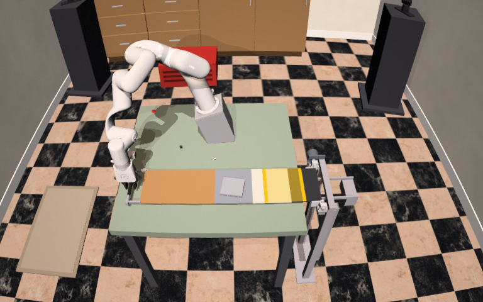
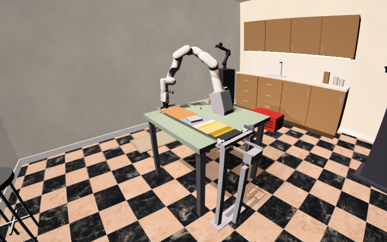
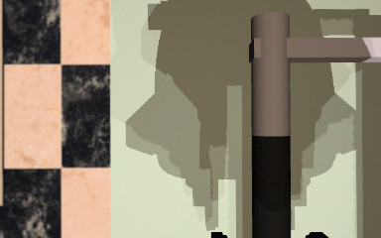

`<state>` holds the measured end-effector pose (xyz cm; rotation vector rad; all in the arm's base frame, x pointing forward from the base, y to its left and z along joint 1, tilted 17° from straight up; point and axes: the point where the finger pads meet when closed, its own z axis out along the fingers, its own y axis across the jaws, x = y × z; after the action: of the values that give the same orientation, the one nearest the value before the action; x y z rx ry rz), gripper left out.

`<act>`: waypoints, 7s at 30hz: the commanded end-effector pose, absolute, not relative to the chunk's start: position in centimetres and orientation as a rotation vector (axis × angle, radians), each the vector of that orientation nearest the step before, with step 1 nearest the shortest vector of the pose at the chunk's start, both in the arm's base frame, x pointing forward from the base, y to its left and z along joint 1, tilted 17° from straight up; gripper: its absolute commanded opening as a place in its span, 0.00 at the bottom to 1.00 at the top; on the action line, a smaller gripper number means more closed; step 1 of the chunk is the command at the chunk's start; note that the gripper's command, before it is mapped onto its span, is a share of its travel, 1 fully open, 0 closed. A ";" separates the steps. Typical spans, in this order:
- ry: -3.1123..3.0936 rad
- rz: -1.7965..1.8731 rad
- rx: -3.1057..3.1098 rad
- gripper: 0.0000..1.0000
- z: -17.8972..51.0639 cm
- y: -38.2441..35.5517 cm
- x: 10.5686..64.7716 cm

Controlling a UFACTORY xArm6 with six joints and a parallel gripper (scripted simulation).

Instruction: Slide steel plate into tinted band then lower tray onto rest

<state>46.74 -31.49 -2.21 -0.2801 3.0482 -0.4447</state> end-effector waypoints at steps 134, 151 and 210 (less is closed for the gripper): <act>3.045 -0.447 -0.280 0.00 7.6 -27.9 45.9; 3.045 -0.447 -0.280 0.00 8.5 -27.4 45.8; 3.045 -0.447 -0.280 0.00 11.2 -26.1 45.5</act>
<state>45.41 -26.22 10.72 -0.2805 3.0499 -0.4442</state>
